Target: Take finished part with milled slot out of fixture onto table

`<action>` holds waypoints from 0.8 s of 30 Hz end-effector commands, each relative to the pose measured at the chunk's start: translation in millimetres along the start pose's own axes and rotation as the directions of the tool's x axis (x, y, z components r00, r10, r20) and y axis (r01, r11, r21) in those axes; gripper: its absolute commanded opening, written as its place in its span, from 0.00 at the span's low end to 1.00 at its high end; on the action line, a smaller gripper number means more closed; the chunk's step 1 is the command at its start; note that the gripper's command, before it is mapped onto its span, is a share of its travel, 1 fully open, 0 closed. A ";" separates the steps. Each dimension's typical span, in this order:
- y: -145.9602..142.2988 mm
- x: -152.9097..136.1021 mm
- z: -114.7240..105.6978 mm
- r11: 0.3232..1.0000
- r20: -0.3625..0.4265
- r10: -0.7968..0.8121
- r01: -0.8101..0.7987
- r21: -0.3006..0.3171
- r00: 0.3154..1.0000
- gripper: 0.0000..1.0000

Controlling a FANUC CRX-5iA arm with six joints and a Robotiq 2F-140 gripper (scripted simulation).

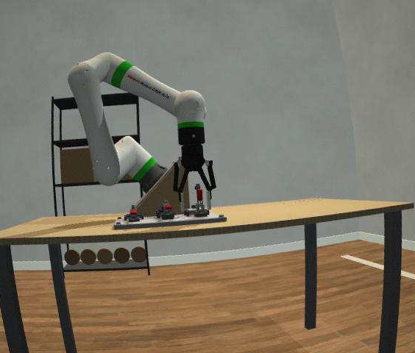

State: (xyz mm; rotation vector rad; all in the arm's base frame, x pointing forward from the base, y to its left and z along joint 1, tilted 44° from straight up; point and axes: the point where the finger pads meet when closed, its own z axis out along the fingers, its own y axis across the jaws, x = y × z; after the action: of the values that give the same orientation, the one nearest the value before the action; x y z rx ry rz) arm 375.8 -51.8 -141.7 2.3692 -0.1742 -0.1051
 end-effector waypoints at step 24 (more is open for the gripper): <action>-0.1 0.0 0.0 1.000 0.000 0.000 0.000 0.000 1.000 0.00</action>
State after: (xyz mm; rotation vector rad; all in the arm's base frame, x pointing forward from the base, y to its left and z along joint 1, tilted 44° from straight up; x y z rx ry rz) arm 375.9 -51.6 -141.7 2.3695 -0.1740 -0.1047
